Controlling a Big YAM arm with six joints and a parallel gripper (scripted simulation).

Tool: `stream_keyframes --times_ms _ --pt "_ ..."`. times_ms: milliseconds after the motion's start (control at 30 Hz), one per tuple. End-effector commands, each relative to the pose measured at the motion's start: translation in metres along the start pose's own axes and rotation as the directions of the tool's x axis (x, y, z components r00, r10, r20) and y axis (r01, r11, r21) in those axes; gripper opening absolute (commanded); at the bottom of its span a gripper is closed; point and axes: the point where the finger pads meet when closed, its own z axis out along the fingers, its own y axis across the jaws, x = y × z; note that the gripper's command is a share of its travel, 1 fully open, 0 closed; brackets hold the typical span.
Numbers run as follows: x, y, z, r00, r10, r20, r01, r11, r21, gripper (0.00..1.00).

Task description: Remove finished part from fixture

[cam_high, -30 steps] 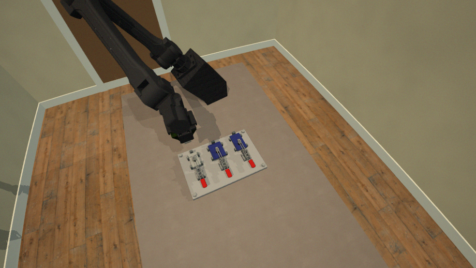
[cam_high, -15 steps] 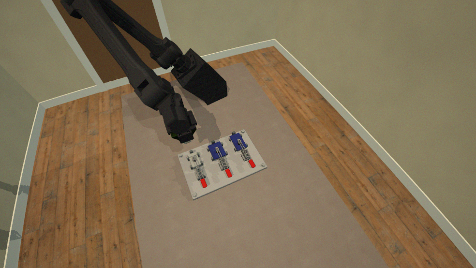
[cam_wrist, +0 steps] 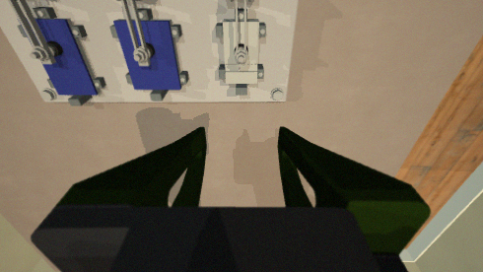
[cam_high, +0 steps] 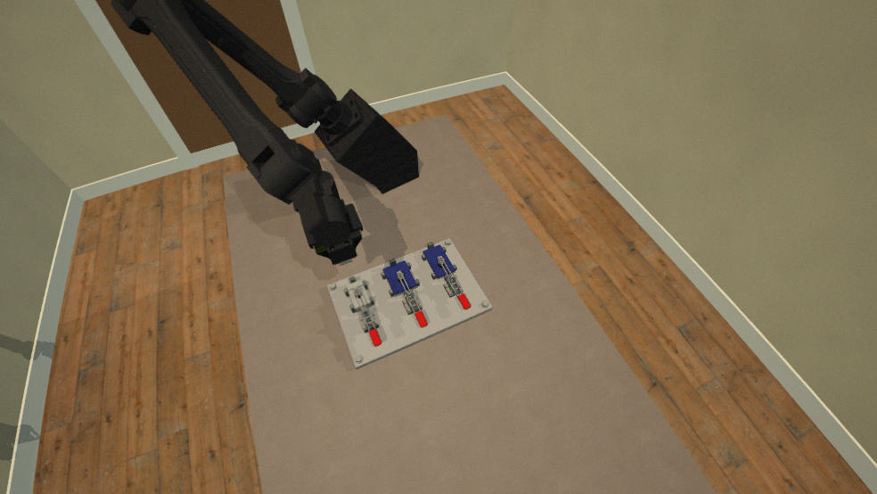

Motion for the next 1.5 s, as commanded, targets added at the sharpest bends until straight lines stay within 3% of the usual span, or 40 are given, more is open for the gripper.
stream_keyframes --times_ms 0,1467 --pt "-0.0124 0.0064 -0.0077 1.000 -0.012 0.012 0.012 1.000 -0.005 0.45" --pt "-0.0127 0.0064 -0.0093 1.000 -0.016 0.008 0.016 1.000 -0.007 0.45"
